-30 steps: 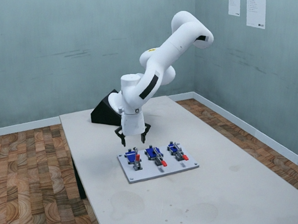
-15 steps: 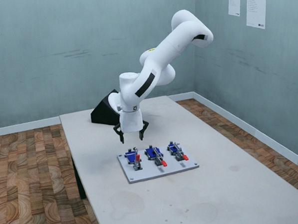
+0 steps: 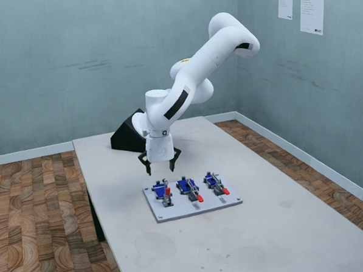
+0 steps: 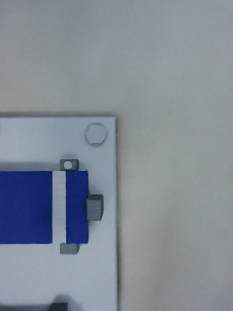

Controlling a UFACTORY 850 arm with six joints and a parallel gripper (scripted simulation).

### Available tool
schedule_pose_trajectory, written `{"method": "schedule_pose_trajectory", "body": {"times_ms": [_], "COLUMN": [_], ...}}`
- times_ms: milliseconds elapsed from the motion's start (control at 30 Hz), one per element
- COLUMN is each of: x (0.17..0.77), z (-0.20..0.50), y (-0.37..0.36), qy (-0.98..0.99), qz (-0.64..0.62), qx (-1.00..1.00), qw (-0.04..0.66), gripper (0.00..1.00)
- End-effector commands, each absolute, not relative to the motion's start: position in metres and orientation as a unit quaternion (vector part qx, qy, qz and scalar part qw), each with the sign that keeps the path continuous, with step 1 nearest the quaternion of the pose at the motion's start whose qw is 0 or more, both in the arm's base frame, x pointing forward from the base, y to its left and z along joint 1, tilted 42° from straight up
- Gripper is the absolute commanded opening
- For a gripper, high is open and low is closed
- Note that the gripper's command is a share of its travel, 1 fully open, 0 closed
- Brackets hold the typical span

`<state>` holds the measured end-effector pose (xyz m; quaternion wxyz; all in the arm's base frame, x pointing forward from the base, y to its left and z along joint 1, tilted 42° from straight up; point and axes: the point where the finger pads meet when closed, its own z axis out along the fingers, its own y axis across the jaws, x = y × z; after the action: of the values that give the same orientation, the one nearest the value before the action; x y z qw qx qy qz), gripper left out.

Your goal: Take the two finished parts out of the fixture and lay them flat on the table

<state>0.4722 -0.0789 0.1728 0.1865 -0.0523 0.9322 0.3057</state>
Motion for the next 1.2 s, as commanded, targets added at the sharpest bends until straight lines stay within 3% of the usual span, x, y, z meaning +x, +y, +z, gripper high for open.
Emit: {"method": "schedule_pose_trajectory", "body": {"times_ms": [0,1167], "x": [0.476,0.490], "z": [0.166,0.133], "y": [-0.074,-0.048], "qy": [0.932,0.932], "qz": [0.305,0.305], "qx": [-0.052,-0.052], "qw": [0.187,0.187], "gripper": [1.00,1.00]}}
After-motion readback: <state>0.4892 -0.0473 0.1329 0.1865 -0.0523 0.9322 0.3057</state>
